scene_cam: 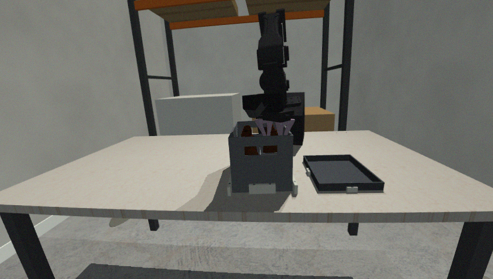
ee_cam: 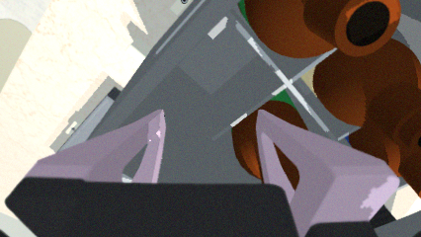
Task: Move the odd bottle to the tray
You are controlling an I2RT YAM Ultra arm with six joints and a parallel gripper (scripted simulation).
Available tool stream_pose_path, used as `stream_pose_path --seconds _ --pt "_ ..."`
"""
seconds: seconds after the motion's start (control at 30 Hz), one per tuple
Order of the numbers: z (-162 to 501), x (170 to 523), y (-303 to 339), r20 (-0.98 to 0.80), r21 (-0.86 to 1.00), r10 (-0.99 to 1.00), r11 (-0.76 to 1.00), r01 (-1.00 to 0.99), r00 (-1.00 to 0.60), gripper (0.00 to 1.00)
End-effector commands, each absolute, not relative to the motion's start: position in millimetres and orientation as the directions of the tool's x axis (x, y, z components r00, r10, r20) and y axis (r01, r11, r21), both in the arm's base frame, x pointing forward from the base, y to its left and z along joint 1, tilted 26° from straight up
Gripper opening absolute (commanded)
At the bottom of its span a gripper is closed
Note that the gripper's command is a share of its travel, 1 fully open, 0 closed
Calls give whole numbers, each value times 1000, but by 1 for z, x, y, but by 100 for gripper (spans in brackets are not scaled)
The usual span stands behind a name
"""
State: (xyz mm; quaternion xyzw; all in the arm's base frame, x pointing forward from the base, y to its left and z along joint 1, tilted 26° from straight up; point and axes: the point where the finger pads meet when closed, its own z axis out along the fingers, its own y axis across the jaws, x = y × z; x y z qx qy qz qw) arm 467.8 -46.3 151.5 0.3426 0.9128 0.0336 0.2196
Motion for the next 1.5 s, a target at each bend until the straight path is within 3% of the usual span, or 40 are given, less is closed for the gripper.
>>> stream_pose_path --seconds 0.0,0.6,1.47 --pt "159 469 -50 -399 222 639 763 608 -657 61" --pt "161 469 -50 -400 223 639 763 607 -657 61" --pt "223 442 -40 -411 232 639 763 603 -651 61"
